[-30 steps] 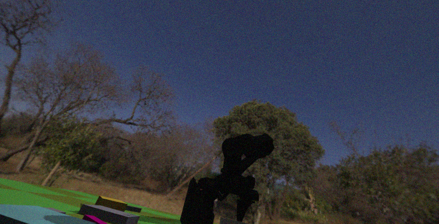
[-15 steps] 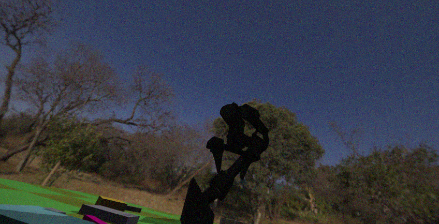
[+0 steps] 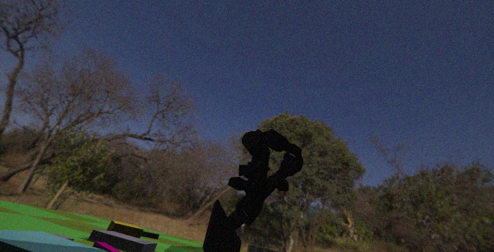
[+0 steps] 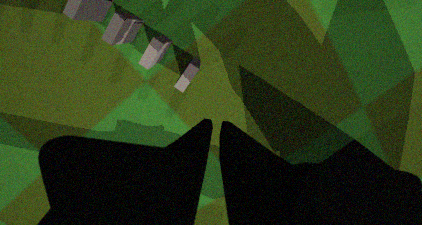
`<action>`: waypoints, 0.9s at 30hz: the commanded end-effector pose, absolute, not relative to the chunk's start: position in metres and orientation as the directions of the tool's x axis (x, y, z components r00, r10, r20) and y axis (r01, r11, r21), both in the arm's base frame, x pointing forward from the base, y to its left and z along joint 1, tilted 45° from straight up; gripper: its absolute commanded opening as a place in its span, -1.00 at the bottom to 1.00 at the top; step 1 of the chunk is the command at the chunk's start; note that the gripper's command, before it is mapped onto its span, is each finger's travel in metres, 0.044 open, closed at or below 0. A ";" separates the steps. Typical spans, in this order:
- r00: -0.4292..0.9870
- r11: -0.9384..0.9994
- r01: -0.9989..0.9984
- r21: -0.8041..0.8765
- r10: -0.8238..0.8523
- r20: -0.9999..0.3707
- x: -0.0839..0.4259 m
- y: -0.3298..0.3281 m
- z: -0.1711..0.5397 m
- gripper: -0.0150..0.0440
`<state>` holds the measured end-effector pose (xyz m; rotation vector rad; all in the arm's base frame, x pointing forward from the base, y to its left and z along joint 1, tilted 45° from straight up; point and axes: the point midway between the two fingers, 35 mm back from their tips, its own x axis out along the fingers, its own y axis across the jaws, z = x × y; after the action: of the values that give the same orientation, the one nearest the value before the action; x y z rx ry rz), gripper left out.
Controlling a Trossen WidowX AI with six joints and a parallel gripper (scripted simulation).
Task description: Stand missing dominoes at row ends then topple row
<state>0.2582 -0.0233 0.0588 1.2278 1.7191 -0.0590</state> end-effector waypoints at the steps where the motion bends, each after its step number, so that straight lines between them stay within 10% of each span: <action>1: -0.008 0.193 0.965 0.179 0.699 -0.715 0.244 -0.010 0.044 -0.49; 27: -0.008 0.183 0.969 0.168 0.699 -0.715 0.244 -0.009 0.043 -0.49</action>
<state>0.2435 -0.0097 0.0431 1.5716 1.7694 -0.4919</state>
